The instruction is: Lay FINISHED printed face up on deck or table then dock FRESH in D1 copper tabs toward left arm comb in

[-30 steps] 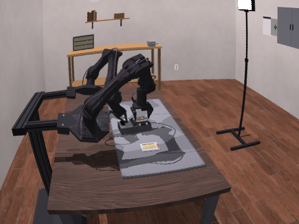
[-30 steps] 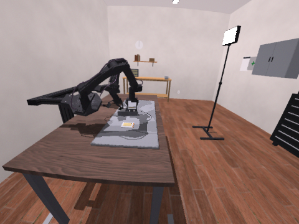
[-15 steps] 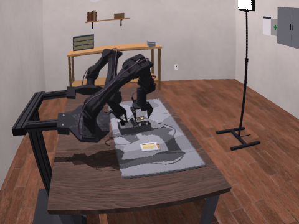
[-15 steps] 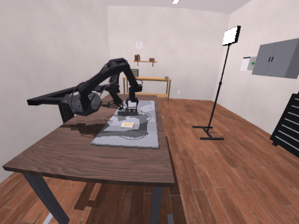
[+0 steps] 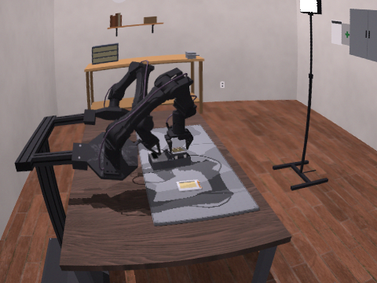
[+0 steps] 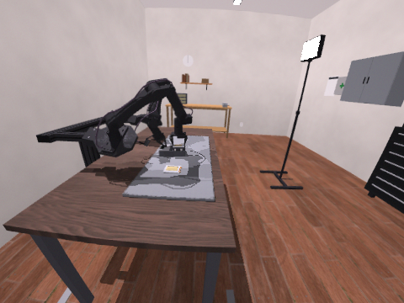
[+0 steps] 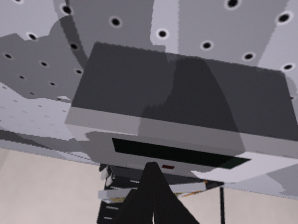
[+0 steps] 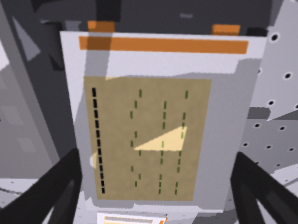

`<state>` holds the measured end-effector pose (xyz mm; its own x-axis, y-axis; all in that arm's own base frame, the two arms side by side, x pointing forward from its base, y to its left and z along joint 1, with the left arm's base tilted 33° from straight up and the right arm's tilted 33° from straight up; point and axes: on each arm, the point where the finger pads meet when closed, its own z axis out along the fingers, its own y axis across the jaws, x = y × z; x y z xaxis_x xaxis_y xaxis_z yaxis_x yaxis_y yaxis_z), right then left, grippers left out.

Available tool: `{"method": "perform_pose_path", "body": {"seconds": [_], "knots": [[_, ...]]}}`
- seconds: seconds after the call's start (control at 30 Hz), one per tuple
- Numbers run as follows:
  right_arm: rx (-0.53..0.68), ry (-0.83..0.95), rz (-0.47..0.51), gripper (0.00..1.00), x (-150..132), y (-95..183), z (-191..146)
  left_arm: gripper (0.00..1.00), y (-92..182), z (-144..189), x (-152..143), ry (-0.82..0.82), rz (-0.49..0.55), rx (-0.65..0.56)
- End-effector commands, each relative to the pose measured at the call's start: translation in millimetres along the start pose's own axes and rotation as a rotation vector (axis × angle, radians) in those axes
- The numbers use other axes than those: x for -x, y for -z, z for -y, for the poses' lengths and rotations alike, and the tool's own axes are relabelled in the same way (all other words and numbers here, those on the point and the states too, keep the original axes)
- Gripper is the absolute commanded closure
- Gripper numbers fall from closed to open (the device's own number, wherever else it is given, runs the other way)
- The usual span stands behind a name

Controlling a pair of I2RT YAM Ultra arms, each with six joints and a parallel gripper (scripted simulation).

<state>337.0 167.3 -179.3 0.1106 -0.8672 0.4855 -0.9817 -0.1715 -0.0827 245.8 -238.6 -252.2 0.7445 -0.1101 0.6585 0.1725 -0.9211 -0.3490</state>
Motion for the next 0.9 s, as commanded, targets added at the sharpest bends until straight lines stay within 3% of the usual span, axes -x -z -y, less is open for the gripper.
{"method": "perform_pose_path", "body": {"seconds": [0.0, 0.87], "knots": [[-0.024, 0.003, 0.040, 1.00, 8.5, 10.5, 2.9, 1.00, -24.5, 35.2, 46.7, -0.106, 0.159, -0.097], [-0.020, 0.003, 0.049, 1.00, 8.3, 9.9, -0.2, 1.00, -24.5, 35.2, 46.7, -0.106, 0.159, -0.097]]}}
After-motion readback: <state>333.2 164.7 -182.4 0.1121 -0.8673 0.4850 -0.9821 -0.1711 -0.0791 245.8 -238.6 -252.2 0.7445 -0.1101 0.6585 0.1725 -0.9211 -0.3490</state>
